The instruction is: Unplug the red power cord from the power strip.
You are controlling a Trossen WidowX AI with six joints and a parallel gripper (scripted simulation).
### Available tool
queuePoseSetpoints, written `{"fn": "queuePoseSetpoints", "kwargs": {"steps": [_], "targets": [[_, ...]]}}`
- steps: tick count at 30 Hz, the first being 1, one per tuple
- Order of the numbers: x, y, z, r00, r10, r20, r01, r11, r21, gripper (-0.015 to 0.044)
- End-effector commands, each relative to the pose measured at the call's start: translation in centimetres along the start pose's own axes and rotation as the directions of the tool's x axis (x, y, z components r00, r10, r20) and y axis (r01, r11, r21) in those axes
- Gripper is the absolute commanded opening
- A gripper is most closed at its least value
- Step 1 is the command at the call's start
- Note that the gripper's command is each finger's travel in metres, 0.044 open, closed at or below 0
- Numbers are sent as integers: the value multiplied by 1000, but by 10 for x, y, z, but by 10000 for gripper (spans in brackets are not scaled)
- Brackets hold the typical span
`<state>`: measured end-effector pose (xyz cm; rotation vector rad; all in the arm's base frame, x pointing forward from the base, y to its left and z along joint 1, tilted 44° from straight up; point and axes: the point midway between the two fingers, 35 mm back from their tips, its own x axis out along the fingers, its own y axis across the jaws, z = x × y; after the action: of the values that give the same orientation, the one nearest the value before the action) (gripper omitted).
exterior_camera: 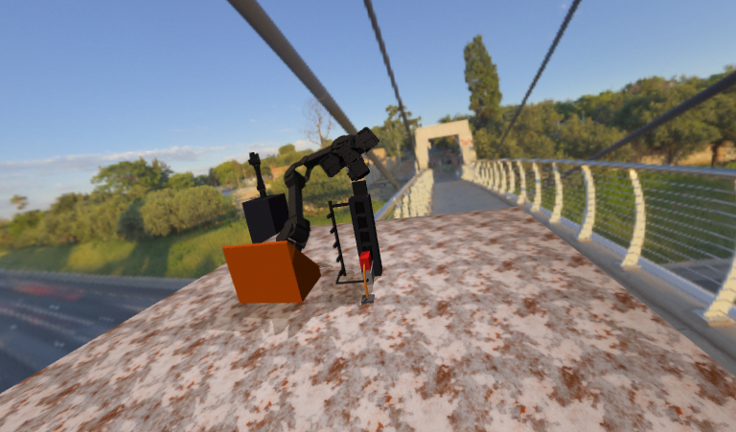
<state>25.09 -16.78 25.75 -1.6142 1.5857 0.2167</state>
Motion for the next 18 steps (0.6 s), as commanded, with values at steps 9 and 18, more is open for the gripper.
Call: {"fn": "queuePoseSetpoints", "kwargs": {"steps": [9,18], "targets": [[117,-11,25,941,82,329,-316,562,765,160],[177,42,105,673,256,694,-677,-164,717,160]]}}
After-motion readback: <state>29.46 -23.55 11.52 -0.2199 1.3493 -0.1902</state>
